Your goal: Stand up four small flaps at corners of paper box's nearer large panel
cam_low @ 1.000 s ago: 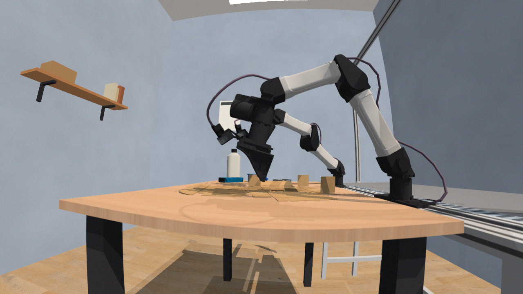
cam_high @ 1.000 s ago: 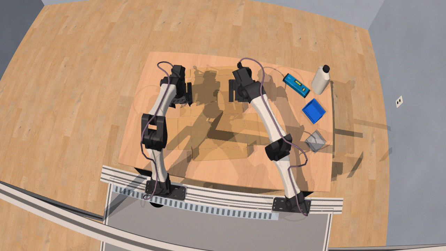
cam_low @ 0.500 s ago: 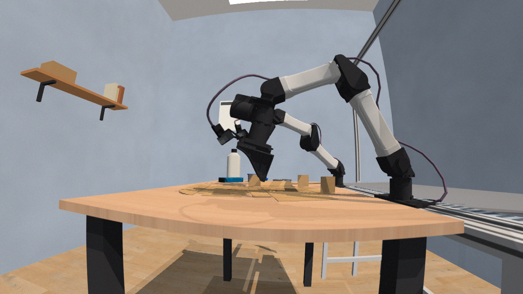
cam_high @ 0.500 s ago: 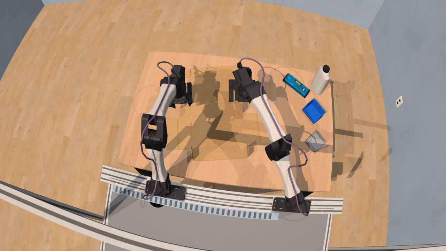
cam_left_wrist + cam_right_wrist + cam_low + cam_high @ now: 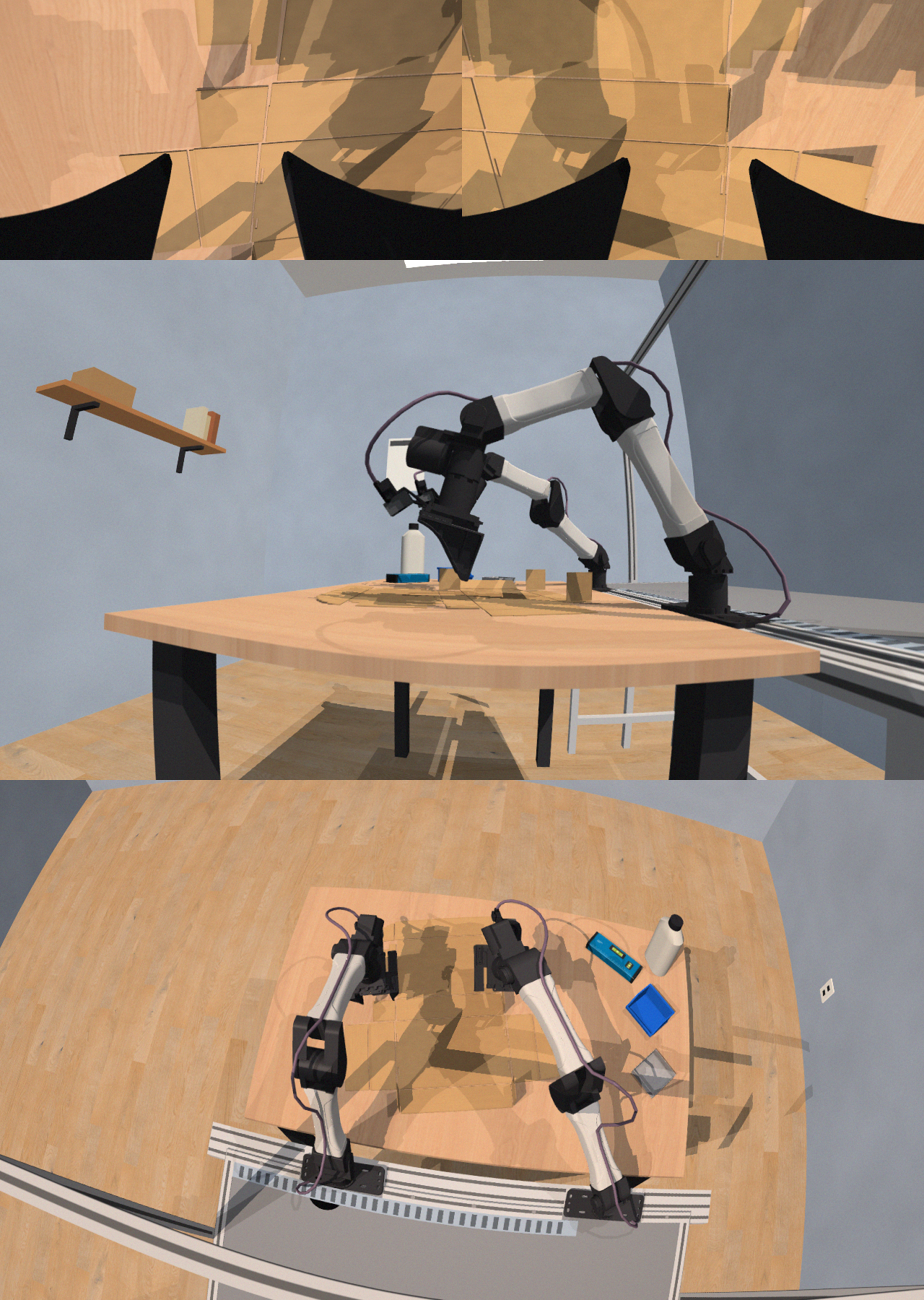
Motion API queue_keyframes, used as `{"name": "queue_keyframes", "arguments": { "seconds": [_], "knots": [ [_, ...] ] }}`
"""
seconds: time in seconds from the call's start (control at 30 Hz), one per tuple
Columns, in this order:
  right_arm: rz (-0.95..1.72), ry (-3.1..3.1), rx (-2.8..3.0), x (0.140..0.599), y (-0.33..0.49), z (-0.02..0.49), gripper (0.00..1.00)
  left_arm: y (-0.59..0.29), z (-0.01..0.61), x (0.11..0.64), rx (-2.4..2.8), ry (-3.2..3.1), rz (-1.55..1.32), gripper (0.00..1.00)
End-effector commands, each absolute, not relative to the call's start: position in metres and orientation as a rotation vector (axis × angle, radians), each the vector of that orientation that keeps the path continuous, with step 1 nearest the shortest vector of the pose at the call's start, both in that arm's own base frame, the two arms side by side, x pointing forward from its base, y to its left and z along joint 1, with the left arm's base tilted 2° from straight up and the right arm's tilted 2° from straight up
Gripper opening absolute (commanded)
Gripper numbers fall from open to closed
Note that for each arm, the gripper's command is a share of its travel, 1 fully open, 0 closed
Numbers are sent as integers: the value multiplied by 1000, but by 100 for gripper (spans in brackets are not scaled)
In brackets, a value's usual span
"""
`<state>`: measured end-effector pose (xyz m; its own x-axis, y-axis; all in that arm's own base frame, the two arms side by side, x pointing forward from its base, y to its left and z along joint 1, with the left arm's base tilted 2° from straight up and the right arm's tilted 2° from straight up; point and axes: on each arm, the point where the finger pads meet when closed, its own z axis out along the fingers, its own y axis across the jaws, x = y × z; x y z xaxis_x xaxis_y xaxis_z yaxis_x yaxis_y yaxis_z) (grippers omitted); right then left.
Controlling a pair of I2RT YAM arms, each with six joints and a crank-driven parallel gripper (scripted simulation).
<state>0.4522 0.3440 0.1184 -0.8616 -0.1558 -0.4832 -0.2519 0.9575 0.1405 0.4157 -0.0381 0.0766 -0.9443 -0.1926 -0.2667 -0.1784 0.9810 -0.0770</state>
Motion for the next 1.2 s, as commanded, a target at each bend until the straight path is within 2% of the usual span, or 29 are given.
{"name": "queue_keyframes", "arguments": {
  "seconds": [0.0,0.07,0.47,0.9,0.97,1.0,1.17],
  "knots": [
    [282,2603,-272,462,337,154,81,-38,98,420,-259,2809,-97,81],
    [282,2602,-272,462,337,154,81,-39,84,417,-263,2836,-84,81],
    [280,2606,-272,462,337,152,81,-38,93,417,-260,2822,-95,81],
    [246,2647,-281,457,351,87,81,-47,38,414,-267,2871,-76,81],
    [246,2647,-281,457,351,87,81,-47,38,414,-267,2871,-76,81],
    [290,2582,-254,461,347,124,81,-47,35,414,-267,2871,-74,81],
    [290,2581,-265,457,354,108,81,-49,24,415,-267,2871,-70,81]
  ]
}}
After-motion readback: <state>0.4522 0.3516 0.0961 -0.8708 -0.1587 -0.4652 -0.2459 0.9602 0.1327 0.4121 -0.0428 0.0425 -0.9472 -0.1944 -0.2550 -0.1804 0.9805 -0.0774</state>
